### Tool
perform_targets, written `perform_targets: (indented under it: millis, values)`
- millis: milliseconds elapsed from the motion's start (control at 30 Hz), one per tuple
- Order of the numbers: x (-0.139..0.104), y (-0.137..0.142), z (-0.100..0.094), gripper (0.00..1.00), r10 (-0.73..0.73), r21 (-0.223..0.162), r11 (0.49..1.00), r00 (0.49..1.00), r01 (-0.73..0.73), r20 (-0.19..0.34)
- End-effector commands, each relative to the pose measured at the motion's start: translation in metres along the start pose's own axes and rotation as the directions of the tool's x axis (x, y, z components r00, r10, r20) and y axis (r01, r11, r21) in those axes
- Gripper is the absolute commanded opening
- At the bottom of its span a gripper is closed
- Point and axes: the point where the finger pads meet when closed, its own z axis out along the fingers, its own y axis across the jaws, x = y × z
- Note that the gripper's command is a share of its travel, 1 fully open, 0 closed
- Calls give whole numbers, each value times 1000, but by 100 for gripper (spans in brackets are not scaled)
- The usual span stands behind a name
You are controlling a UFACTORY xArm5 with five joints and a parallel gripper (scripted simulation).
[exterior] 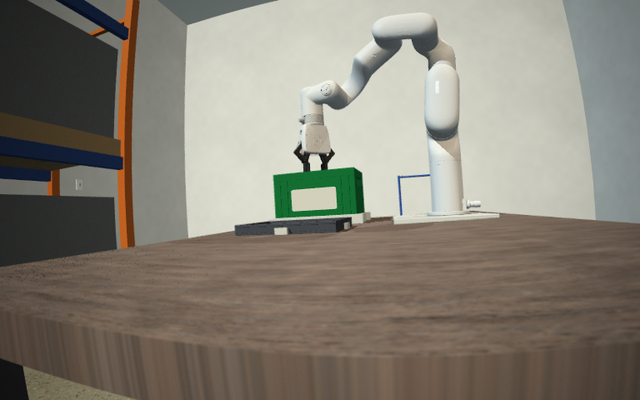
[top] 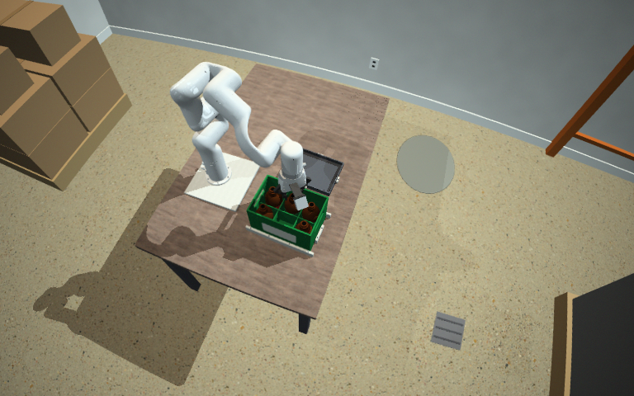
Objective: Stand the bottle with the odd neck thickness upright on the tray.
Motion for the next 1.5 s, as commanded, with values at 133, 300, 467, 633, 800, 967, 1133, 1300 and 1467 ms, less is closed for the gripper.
perform_targets:
  millis: [133,300,467,633,800,967,1133,1300,1467]
  values:
    - [1,-1,7,65,0,3,1000,1000,0,-3]
    - [1,-1,12,65,0,3,1000,1000,0,-3]
    - [1,-1,17,65,0,3,1000,1000,0,-3]
    - [1,-1,21,65,0,3,1000,1000,0,-3]
    - [1,-1,22,65,0,3,1000,1000,0,-3]
    - [1,-1,23,65,0,3,1000,1000,0,-3]
    - [1,-1,24,65,0,3,1000,1000,0,-3]
    - [1,-1,24,65,0,3,1000,1000,0,-3]
    - [1,-1,24,65,0,3,1000,1000,0,-3]
